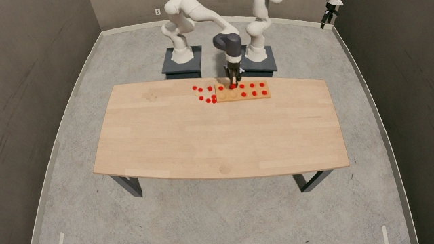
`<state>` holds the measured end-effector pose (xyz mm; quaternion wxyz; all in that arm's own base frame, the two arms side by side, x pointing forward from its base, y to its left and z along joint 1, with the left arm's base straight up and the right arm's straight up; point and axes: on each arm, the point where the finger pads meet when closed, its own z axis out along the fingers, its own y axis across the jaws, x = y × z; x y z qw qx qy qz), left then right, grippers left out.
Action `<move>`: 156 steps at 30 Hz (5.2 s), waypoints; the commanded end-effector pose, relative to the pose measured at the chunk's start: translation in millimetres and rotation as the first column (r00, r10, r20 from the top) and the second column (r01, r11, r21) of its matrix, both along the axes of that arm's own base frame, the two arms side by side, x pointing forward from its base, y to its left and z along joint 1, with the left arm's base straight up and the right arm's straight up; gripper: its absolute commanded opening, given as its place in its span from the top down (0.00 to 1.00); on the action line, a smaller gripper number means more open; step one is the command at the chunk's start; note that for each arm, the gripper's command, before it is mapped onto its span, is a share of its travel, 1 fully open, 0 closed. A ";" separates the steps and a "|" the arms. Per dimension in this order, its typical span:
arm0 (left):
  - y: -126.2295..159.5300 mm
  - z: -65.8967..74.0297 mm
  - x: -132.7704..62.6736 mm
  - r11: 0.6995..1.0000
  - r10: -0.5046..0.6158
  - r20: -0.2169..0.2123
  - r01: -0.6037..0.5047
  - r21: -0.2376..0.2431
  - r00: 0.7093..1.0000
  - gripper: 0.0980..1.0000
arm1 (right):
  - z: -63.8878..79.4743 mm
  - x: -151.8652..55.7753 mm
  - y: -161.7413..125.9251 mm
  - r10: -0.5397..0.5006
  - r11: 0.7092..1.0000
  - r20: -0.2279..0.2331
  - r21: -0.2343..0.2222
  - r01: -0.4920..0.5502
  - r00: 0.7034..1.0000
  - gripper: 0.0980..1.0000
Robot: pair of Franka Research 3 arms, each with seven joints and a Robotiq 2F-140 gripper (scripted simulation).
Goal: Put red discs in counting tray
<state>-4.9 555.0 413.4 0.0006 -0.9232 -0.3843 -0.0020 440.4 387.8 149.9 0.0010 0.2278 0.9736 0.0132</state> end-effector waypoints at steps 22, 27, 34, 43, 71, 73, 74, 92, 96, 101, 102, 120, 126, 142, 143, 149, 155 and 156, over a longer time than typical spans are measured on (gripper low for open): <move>-0.5 -0.4 -1.5 1.000 0.008 -0.003 -0.008 -0.003 1.000 0.00 | -92.0 -0.1 -3.5 -0.078 0.997 -0.008 -0.025 0.078 0.997 1.00; -0.5 -0.4 -1.5 1.000 0.008 -0.003 -0.008 -0.003 1.000 0.00 | -98.6 0.3 -3.1 -0.078 0.997 -0.008 -0.025 0.078 0.997 1.00; -0.5 -0.4 -1.5 1.000 0.008 -0.003 -0.008 -0.003 1.000 0.00 | -99.9 0.4 -3.0 -0.078 0.997 -0.008 -0.025 0.078 0.997 1.00; -0.5 -0.4 -1.5 1.000 0.008 -0.003 -0.008 -0.003 1.000 0.00 | -99.9 0.4 -3.0 -0.078 0.997 -0.008 -0.025 0.078 0.997 1.00; -0.5 -0.4 -1.5 1.000 0.008 -0.003 -0.008 -0.003 1.000 0.00 | -0.7 -1.3 -4.7 -0.079 0.997 -0.008 -0.025 0.078 0.997 0.76; -0.5 -0.4 -1.5 1.000 0.008 -0.003 -0.008 -0.003 1.000 0.00 | -0.7 -1.3 -4.7 -0.079 0.997 -0.008 -0.025 0.078 0.997 0.76; -0.5 -0.4 -1.5 1.000 0.008 -0.003 -0.008 -0.003 1.000 0.00 | -0.7 -1.3 -4.7 -0.079 0.997 -0.008 -0.025 0.078 0.997 0.76; -0.5 -0.4 -1.5 1.000 0.008 -0.003 -0.008 -0.003 1.000 0.00 | -0.7 -1.3 -4.7 -0.079 0.997 -0.008 -0.025 0.078 0.997 0.76; -0.5 -0.4 -1.5 1.000 0.008 -0.003 -0.008 -0.003 1.000 0.00 | -0.7 -1.3 -4.7 -0.079 0.997 -0.008 -0.025 0.078 0.997 0.76; -0.5 -0.4 -1.5 1.000 0.008 -0.003 -0.008 -0.003 1.000 0.00 | -0.7 -1.3 -4.7 -0.079 0.997 -0.008 -0.025 0.078 0.997 0.76; -0.5 -0.4 -1.5 1.000 0.008 -0.003 -0.008 -0.003 1.000 0.00 | -0.7 -1.3 -4.7 -0.079 0.997 -0.008 -0.025 0.078 0.997 0.76; -0.5 -0.4 -1.5 1.000 0.008 -0.003 -0.008 -0.003 1.000 0.00 | 0.0 -1.0 -14.7 -0.023 0.999 -0.002 -0.030 0.023 1.000 0.72; -0.5 -0.4 -1.5 1.000 0.008 -0.003 -0.008 -0.003 1.000 0.00 | -1.3 -11.4 -82.3 0.266 0.962 -0.012 -0.064 -0.266 0.964 0.72; -0.5 -0.4 -1.5 1.000 0.008 -0.003 -0.008 -0.003 1.000 0.00 | -12.5 -84.1 -260.8 0.466 0.859 -0.075 -0.199 -0.471 0.882 0.72; -0.5 -0.4 -1.5 1.000 0.008 -0.003 -0.008 -0.003 1.000 0.00 | -13.2 -86.5 -263.8 0.482 0.850 -0.079 -0.202 -0.487 0.873 0.72; -0.5 -0.4 -1.5 1.000 0.008 -0.003 -0.008 -0.003 1.000 0.00 | -14.0 -89.2 -267.4 0.589 0.781 -0.089 -0.192 -0.594 0.803 0.72; -0.5 -0.4 -1.5 1.000 0.008 -0.003 -0.008 -0.003 1.000 0.00 | -14.2 -89.2 -267.4 0.702 0.691 -0.083 -0.162 -0.705 0.707 0.72; -0.5 -0.4 -1.5 1.000 0.008 -0.003 -0.008 -0.003 1.000 0.00 | -14.3 -89.2 -267.4 0.719 0.674 -0.082 -0.156 -0.722 0.690 0.72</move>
